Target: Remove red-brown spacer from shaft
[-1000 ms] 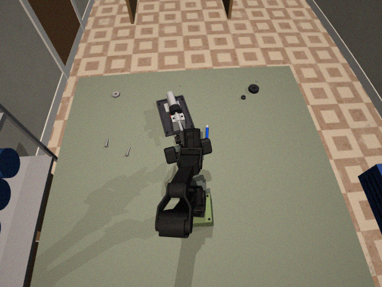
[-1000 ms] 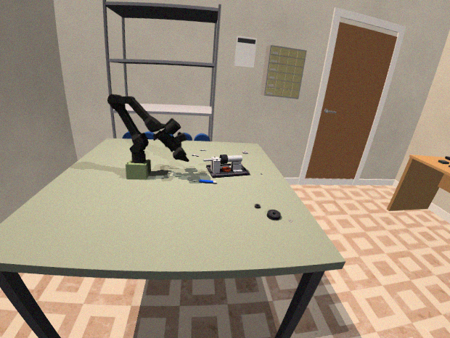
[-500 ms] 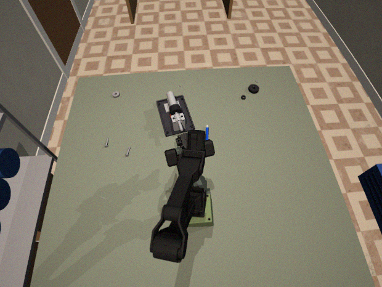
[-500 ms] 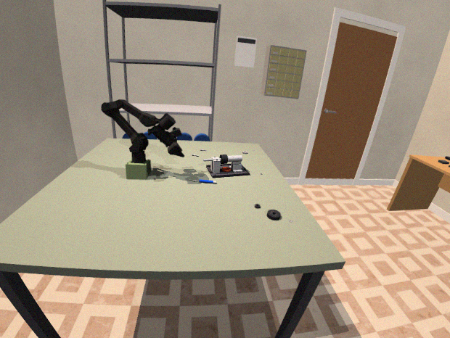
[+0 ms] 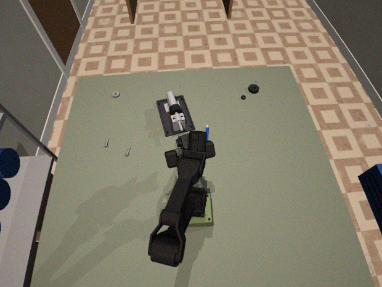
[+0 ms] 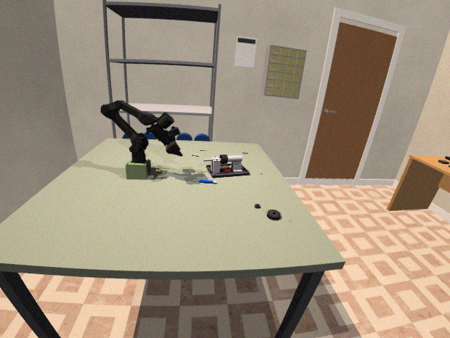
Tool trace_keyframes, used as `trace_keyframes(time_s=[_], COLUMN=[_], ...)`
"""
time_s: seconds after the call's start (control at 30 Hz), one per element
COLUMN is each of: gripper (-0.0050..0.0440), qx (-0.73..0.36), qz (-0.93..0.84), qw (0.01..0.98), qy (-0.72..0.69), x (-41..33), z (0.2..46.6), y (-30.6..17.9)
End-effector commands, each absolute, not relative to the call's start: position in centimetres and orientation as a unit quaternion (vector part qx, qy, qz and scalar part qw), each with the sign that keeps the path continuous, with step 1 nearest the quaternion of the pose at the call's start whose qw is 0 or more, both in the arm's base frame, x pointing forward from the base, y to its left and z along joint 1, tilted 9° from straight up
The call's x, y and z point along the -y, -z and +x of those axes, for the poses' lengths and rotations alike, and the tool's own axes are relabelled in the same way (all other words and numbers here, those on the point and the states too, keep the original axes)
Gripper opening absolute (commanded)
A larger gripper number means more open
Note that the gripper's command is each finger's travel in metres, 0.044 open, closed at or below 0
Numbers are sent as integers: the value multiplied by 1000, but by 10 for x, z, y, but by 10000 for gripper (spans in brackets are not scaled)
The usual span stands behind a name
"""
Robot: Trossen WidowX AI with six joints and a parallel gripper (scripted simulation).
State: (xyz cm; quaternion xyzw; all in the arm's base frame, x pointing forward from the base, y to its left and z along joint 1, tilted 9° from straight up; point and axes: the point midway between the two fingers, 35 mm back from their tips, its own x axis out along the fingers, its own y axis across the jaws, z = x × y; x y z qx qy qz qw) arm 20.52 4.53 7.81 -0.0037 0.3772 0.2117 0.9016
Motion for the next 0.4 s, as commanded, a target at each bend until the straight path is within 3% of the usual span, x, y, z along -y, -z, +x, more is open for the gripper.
trace_keyframes(time_s=[0.0, 0.37], gripper=[440, 440], qx=[-359, -366], qz=[-11, -7], qw=[909, 906], qy=[-212, -211], x=[-44, -44], z=[211, 209], y=[-92, -86])
